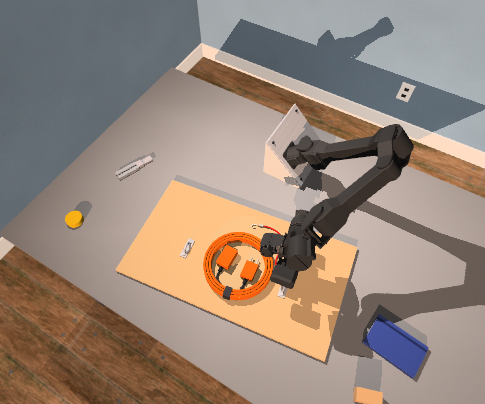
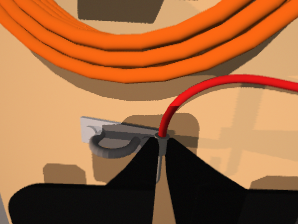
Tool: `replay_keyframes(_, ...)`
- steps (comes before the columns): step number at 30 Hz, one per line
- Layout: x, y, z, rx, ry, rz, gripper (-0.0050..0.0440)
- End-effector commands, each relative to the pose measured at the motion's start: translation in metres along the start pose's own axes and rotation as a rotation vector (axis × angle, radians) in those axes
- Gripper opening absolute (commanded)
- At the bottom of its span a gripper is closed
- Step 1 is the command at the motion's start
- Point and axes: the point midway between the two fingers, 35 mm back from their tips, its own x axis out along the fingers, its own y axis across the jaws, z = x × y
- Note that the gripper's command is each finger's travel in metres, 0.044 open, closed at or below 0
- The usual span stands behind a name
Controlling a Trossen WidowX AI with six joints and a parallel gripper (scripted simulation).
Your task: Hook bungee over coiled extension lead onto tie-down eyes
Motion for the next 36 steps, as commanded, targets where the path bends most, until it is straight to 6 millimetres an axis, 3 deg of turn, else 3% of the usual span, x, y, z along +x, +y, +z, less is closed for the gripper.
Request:
replay_keyframes(1,-0.0027,0.0028,-0.0023,-0.007,0.001,0.011,-0.0050)
replay_keyframes(36,0.0030,0.0119,-0.0020,-0.007,0.002,0.013,-0.0050)
